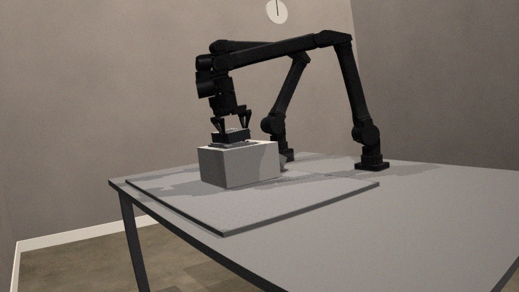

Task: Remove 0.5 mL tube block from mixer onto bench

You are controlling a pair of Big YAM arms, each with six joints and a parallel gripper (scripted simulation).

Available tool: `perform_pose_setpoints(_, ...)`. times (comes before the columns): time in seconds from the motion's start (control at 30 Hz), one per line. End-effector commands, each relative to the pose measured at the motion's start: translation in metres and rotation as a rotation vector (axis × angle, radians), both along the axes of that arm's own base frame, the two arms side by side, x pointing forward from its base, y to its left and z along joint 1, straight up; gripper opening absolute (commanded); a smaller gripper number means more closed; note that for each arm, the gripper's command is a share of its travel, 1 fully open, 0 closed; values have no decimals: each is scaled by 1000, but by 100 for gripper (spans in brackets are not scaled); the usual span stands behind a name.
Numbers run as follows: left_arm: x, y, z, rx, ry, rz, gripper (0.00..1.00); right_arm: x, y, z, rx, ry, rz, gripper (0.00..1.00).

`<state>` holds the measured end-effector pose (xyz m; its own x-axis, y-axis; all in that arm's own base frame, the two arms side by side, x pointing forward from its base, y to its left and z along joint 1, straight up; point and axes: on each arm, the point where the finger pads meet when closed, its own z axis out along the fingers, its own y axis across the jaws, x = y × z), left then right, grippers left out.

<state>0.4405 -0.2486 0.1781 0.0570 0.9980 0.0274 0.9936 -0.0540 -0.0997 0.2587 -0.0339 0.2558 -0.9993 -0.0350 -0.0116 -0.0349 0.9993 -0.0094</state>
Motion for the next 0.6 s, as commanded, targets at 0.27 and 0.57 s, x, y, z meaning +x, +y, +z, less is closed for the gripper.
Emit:
perform_pose_setpoints(0.27, 21, -18, 48, -55, -89, -13, 0, 7, -2, 14, -6, -44, 3, 0)
perform_pose_setpoints(0.57, 23, -11, 55, -62, -103, 0, 0, 11, -3, 21, -8, -61, 4, 0)
